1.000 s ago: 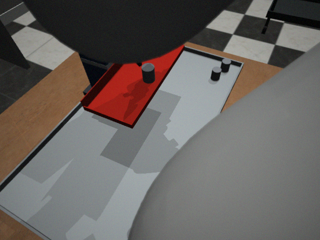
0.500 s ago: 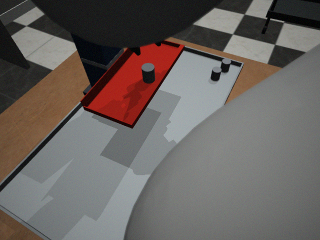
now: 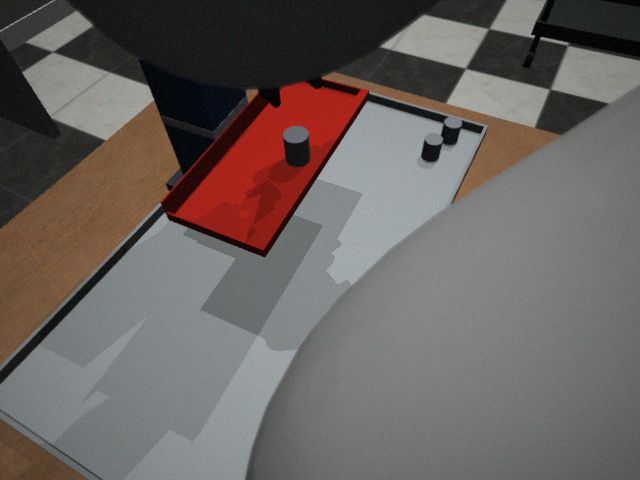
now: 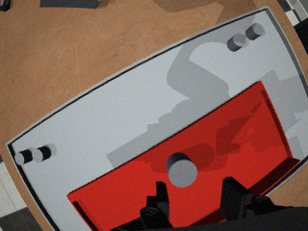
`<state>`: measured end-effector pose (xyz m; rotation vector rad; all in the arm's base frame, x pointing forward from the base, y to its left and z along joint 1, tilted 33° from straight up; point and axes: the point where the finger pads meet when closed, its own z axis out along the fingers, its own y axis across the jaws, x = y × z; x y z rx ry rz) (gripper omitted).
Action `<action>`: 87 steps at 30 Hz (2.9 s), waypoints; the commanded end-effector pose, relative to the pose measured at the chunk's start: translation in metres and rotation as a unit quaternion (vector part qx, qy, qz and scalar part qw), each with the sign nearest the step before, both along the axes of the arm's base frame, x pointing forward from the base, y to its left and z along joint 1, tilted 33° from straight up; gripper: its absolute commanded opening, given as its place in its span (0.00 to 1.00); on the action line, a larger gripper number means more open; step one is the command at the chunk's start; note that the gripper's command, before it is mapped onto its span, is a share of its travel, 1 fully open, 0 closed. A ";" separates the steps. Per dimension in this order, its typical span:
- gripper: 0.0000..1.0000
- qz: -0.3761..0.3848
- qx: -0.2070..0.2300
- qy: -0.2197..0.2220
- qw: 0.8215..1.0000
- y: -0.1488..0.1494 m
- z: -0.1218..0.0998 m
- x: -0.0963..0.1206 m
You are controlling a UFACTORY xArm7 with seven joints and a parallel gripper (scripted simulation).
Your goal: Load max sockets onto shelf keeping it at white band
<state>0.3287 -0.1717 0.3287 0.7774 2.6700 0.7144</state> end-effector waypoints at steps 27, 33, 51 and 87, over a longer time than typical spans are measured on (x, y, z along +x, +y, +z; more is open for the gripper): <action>1.00 0.234 -0.118 -0.098 0.960 -0.004 -0.005 -0.040; 1.00 0.324 -0.159 -0.136 0.923 -0.004 -0.008 -0.056; 1.00 0.529 -0.248 -0.227 0.779 -0.001 -0.016 -0.092; 1.00 0.701 -0.347 -0.342 0.520 0.004 -0.021 -0.147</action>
